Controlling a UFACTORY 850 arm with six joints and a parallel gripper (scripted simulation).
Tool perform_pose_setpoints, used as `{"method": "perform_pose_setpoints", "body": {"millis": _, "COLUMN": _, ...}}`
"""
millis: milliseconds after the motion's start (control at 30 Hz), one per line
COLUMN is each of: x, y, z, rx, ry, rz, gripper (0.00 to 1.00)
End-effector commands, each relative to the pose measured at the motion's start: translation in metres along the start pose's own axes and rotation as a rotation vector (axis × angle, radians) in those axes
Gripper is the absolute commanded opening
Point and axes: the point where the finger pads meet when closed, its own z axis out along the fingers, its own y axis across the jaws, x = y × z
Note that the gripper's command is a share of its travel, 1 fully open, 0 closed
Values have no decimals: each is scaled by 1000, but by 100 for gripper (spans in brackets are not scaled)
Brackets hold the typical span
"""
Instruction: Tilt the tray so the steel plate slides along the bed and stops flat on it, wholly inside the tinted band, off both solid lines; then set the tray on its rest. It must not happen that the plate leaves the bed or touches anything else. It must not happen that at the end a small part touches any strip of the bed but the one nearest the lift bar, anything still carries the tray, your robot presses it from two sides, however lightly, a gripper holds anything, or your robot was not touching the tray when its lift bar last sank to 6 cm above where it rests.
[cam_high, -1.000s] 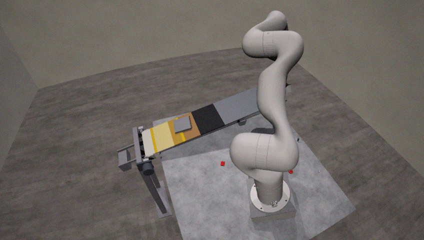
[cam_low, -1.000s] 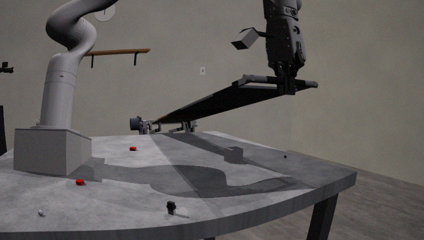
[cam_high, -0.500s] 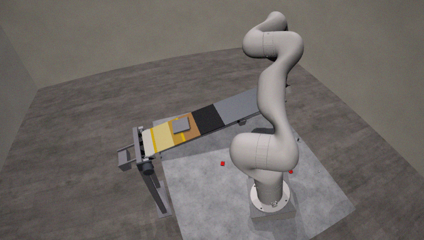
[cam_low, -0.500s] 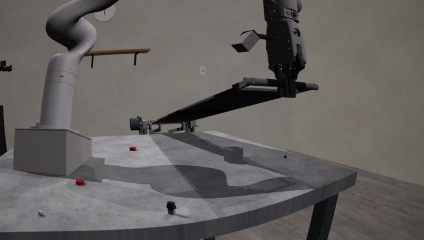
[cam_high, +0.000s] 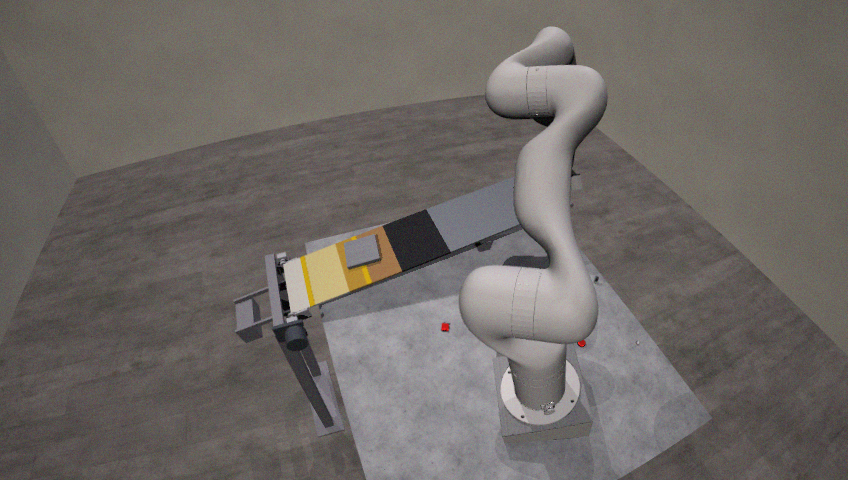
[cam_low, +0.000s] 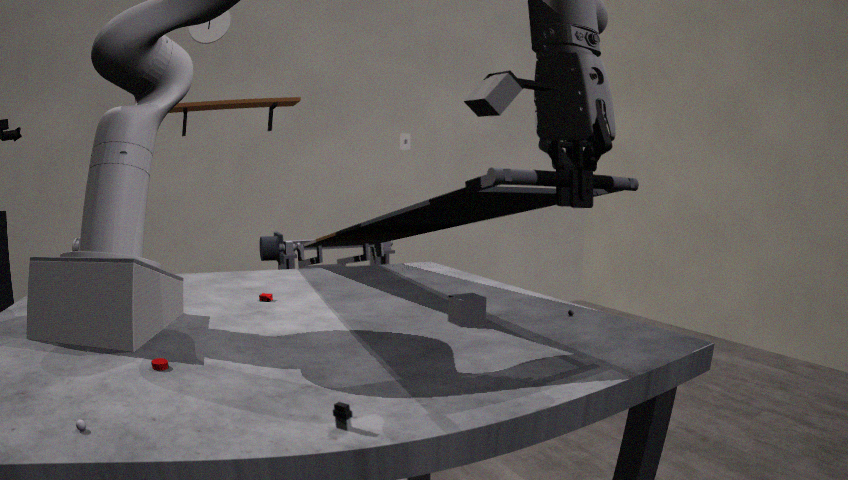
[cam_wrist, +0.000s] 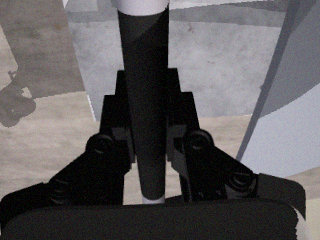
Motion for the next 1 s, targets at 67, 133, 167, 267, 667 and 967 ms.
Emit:
{"method": "perform_pose_setpoints", "body": {"millis": 67, "x": -1, "y": 8, "z": -41, "rx": 2, "ry": -2, "rz": 0, "gripper": 0}}
{"method": "perform_pose_setpoints", "body": {"millis": 133, "x": -1, "y": 16, "z": -73, "rx": 2, "ry": -2, "rz": 0, "gripper": 0}}
{"method": "perform_pose_setpoints", "body": {"millis": 167, "x": -1, "y": 18, "z": -78, "rx": 2, "ry": -2, "rz": 0, "gripper": 0}}
{"method": "perform_pose_setpoints", "body": {"millis": 267, "x": -1, "y": 8, "z": -41, "rx": 2, "ry": -2, "rz": 0, "gripper": 0}}
{"method": "perform_pose_setpoints", "body": {"millis": 667, "x": -1, "y": -1, "z": 2, "rx": 2, "ry": -2, "rz": 0, "gripper": 0}}
{"method": "perform_pose_setpoints", "body": {"millis": 967, "x": -1, "y": -2, "z": 5, "rx": 2, "ry": -2, "rz": 0, "gripper": 0}}
